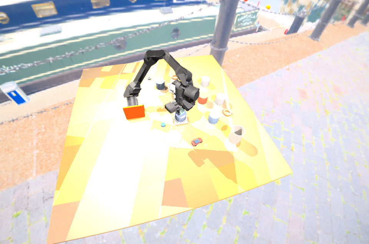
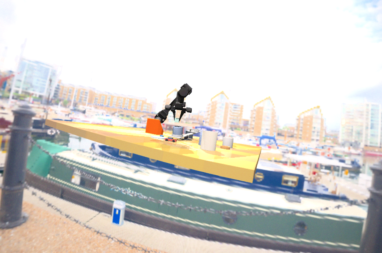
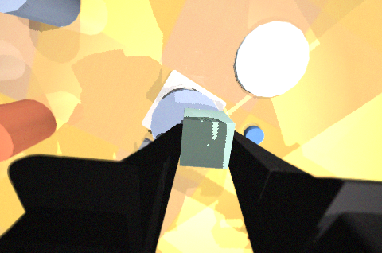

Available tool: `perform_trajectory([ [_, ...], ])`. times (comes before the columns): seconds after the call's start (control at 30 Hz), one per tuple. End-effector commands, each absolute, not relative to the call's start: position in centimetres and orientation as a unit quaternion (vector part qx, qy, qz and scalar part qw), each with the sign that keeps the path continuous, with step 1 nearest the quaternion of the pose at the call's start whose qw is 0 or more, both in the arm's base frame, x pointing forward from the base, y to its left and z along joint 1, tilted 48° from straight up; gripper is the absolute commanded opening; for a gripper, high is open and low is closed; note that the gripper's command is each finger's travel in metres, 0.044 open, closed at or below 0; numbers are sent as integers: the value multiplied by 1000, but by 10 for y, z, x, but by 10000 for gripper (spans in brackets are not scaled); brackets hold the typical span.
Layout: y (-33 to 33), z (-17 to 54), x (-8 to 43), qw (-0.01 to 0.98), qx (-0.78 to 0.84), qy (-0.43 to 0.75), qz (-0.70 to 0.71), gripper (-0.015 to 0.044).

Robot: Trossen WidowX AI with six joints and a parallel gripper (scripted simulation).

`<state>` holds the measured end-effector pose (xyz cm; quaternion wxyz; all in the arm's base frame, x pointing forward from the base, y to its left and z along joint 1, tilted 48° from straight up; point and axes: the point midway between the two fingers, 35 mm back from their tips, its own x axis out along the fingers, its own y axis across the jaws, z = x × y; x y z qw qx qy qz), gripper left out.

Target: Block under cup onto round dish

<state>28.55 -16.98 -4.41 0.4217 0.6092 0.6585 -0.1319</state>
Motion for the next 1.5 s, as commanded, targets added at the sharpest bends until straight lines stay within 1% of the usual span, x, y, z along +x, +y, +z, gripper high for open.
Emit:
perform_trajectory([
  [0.0,-179,-68,275,428,603,662,-127,0],
  [0.6,-192,-151,223,428,588,681,-84,0],
  [0.77,-188,-156,223,428,588,681,-84,0],
  [1.0,-163,-179,225,428,588,681,-83,0],
  [1.47,-152,-188,226,428,589,681,-83,0],
])
